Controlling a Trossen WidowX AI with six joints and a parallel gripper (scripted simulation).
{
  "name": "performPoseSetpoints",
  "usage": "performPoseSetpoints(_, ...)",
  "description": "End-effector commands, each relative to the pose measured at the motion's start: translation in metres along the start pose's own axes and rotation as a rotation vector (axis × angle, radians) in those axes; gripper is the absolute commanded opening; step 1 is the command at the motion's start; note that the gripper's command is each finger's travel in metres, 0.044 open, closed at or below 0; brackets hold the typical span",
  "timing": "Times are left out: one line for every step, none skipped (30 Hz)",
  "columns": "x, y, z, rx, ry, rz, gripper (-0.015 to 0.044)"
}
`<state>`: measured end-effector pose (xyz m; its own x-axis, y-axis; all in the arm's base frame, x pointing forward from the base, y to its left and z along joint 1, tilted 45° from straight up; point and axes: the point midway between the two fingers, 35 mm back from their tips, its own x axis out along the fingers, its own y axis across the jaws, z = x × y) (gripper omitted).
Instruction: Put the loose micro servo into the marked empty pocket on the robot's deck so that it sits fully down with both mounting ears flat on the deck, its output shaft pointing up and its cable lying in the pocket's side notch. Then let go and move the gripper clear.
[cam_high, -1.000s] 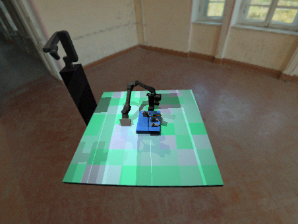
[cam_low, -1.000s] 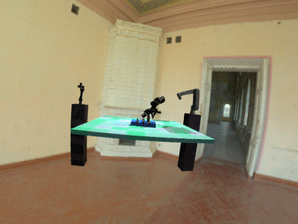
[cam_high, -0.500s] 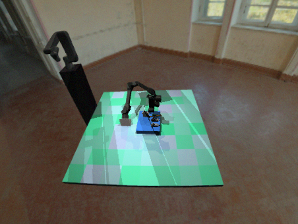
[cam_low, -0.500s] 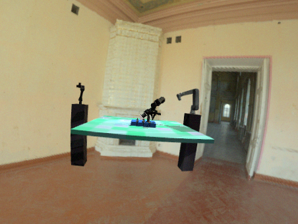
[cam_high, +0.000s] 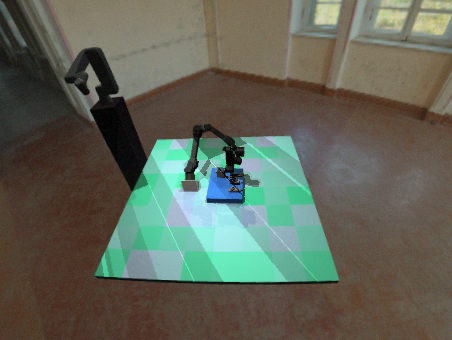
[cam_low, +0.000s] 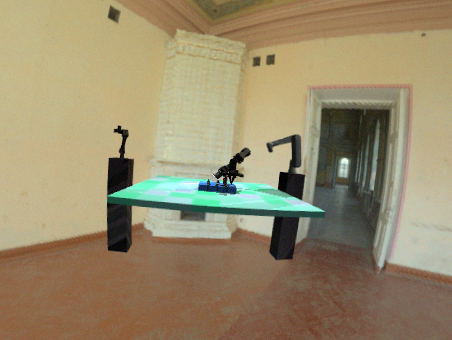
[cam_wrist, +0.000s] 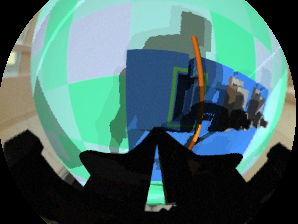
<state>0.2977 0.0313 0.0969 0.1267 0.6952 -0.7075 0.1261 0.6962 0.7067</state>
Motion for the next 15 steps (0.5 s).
performPoseSetpoints(0.003, -0.003, 0.000, 0.007, 0.002, 0.003, 0.0000)
performPoseSetpoints(0.003, -0.004, 0.000, 0.007, 0.002, 0.002, 0.0000)
performPoseSetpoints(0.003, -0.006, 0.000, 0.007, 0.002, 0.002, 0.0000)
performPoseSetpoints(0.003, -0.007, 0.000, 0.007, 0.002, 0.002, 0.0000)
performPoseSetpoints(0.003, -0.009, 0.001, 0.007, 0.002, 0.001, 0.0000)
performPoseSetpoints(0.003, -0.011, 0.001, 0.007, 0.002, 0.001, 0.0000)
performPoseSetpoints(0.003, -0.012, 0.001, 0.007, 0.001, 0.001, 0.0000)
performPoseSetpoints(0.003, -0.014, 0.001, 0.007, 0.001, 0.000, 0.0000)
performPoseSetpoints(0.003, -0.016, 0.001, 0.007, 0.001, 0.000, 0.0000)
performPoseSetpoints(0.003, -0.017, 0.001, 0.007, 0.001, 0.000, 0.0000)
performPoseSetpoints(0.003, -0.019, 0.002, 0.007, 0.001, -0.001, 0.0000)
performPoseSetpoints(0.003, -0.021, 0.002, 0.007, 0.001, -0.001, 0.0000)
performPoseSetpoints(0.003, -0.022, 0.002, 0.007, 0.001, -0.001, 0.0000)
performPoseSetpoints(0.003, -0.024, 0.002, 0.007, 0.001, -0.002, 0.0000)
performPoseSetpoints(0.003, -0.025, 0.002, 0.007, 0.001, -0.002, 0.0000)
